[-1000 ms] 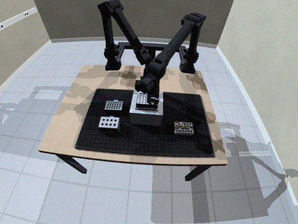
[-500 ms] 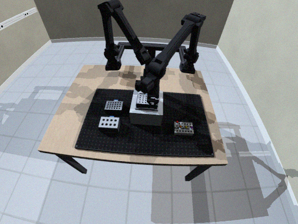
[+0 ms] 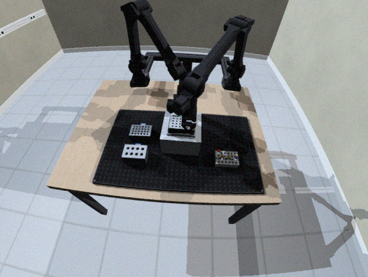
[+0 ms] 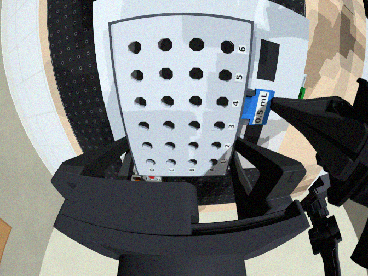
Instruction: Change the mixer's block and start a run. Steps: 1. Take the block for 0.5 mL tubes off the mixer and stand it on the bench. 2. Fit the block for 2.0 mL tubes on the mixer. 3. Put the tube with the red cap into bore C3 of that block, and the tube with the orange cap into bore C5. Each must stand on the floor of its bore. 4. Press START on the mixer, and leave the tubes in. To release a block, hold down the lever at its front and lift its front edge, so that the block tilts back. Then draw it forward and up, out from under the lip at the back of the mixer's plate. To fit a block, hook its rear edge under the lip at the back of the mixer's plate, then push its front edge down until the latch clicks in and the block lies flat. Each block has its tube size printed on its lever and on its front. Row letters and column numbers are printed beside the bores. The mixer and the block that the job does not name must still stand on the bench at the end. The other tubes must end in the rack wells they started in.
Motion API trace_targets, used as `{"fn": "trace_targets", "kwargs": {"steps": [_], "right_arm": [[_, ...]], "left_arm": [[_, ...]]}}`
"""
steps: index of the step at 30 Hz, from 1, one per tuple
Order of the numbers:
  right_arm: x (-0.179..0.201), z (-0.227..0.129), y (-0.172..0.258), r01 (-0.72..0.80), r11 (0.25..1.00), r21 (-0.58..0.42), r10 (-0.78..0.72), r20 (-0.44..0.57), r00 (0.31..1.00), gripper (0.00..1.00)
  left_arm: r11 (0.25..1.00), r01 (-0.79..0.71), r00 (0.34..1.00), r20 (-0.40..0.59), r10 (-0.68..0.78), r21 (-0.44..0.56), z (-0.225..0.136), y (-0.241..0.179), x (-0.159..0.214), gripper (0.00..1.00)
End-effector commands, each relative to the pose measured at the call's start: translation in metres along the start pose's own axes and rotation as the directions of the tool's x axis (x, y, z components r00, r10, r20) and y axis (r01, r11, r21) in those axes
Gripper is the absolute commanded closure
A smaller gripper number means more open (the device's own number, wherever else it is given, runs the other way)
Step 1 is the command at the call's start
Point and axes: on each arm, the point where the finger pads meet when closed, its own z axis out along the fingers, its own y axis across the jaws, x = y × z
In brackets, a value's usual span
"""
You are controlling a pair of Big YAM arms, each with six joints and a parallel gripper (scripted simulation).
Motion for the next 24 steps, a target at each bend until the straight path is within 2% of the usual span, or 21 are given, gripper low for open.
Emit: {"fn": "trace_targets", "kwargs": {"steps": [1, 24], "right_arm": [[0.0183, 0.0001, -0.0007, 0.048, 0.999, 0.003, -0.048, -0.022, 0.999, 1.00], [0.0108, 0.0041, 0.0013, 0.027, 1.000, 0.002, -0.027, -0.011, 1.000, 1.00]], "left_arm": [[1.000, -0.008, 1.000, 0.003, 0.008, -0.003, 0.0021, 0.0067, -0.0052, 1.00], [1.000, -0.008, 1.000, 0.003, 0.008, -0.003, 0.0021, 0.0067, -0.0052, 1.00]]}}
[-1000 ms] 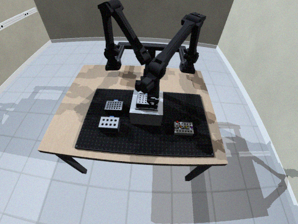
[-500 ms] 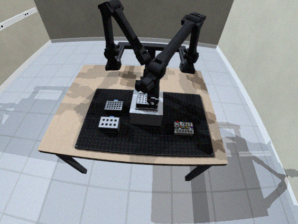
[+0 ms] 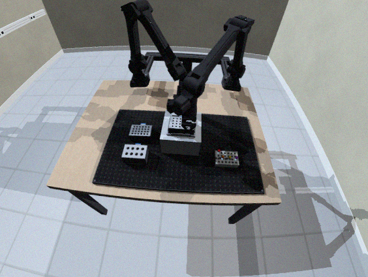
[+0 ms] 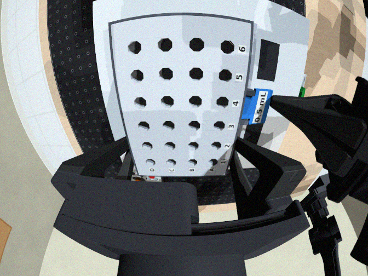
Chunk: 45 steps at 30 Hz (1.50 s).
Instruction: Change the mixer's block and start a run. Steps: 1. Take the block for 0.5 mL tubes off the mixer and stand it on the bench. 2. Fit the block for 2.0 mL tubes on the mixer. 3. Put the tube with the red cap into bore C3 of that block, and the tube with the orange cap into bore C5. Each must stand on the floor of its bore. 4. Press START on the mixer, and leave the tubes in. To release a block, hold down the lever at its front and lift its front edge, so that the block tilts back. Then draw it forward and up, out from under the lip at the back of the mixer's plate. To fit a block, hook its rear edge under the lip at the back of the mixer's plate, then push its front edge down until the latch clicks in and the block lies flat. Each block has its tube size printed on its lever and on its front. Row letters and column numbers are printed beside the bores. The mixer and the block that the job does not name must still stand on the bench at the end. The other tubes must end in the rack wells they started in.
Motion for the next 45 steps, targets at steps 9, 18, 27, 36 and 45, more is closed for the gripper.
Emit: {"fn": "trace_targets", "kwargs": {"steps": [9, 18, 27, 36, 45], "right_arm": [[0.004, 0.005, 0.003, 0.012, 1.000, -0.001, -0.012, -0.003, 1.000, 1.00], [0.002, 0.006, 0.003, 0.005, 1.000, -0.001, -0.005, 0.000, 1.000, 1.00], [-0.002, 0.007, 0.004, -0.004, 1.000, -0.002, 0.004, 0.004, 1.000, 1.00], [-0.004, 0.009, 0.005, -0.011, 1.000, -0.002, 0.011, 0.008, 1.000, 1.00], [0.013, 0.001, 0.004, -0.003, 1.000, -0.010, 0.003, -0.003, 1.000, 1.00]], "left_arm": [[1.000, -0.008, 1.000, 0.003, 0.008, -0.003, 0.002, 0.007, -0.005, 1.00], [1.000, -0.008, 1.000, 0.003, 0.008, -0.003, 0.002, 0.007, -0.005, 1.00], [1.000, -0.008, 1.000, 0.003, 0.008, -0.003, 0.002, 0.007, -0.005, 1.00], [1.000, -0.008, 1.000, 0.003, 0.008, -0.003, 0.002, 0.007, -0.005, 1.00], [1.000, 0.000, 1.000, 0.017, 0.000, 0.005, -0.003, 0.010, -0.003, 1.00]]}}
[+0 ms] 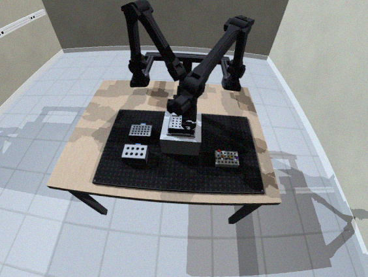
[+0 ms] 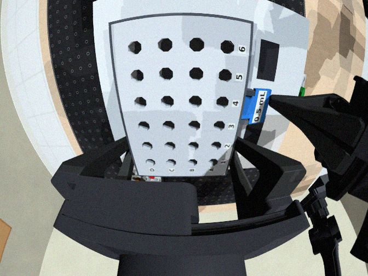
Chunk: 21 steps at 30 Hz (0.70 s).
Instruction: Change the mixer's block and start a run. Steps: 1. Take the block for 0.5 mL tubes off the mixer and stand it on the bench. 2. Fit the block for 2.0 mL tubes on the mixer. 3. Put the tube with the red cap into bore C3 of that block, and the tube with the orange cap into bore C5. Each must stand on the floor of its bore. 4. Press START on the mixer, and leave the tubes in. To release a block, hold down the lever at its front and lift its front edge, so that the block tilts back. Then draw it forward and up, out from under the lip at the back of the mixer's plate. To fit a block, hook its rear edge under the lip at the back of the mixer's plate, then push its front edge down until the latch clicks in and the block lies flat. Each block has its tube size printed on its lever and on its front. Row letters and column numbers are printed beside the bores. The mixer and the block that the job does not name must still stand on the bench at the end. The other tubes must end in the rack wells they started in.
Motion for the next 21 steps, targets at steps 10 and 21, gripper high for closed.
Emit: {"fn": "trace_targets", "kwargs": {"steps": [10, 21], "right_arm": [[-0.016, 0.004, 0.007, -0.039, 0.999, -0.018, 0.039, 0.016, 0.999, 1.00], [-0.024, 0.009, 0.008, -0.031, 1.000, 0.006, 0.030, 0.017, 0.999, 1.00]], "left_arm": [[1.000, 0.007, 1.000, 0.014, -0.007, 0.024, 0.001, 0.012, -0.001, 1.00], [0.999, 0.034, 0.999, 0.010, -0.034, 0.022, 0.002, 0.015, 0.000, 1.00]]}}
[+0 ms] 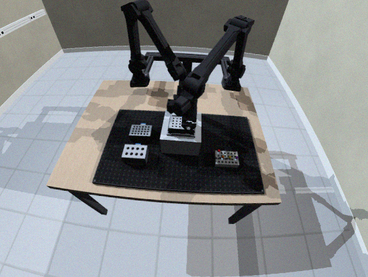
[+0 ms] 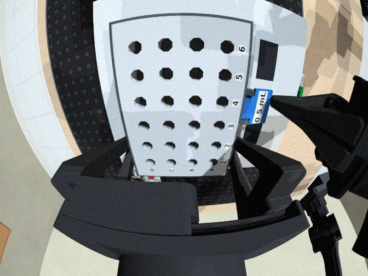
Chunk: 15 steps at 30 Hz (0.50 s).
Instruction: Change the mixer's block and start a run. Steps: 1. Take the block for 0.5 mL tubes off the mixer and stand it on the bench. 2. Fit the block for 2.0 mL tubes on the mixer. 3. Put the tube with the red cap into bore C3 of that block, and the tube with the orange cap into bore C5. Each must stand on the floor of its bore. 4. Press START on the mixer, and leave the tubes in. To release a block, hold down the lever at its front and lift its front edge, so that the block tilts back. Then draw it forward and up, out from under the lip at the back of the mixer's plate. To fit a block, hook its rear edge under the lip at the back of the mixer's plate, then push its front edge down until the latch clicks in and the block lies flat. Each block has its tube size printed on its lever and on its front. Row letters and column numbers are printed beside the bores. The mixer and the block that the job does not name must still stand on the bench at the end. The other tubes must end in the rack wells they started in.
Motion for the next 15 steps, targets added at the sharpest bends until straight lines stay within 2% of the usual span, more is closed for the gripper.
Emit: {"fn": "trace_targets", "kwargs": {"steps": [1, 15], "right_arm": [[-0.023, 0.012, 0.006, -0.029, 0.999, 0.014, 0.028, 0.019, 0.999, 1.00], [-0.034, 0.016, 0.008, -0.061, 0.998, 0.010, 0.061, 0.041, 0.997, 1.00]], "left_arm": [[0.999, 0.034, 0.999, 0.006, -0.034, 0.007, 0.002, 0.014, 0.000, 1.00], [1.000, 0.012, 1.000, 0.006, -0.012, 0.005, 0.002, 0.014, 0.000, 1.00]]}}
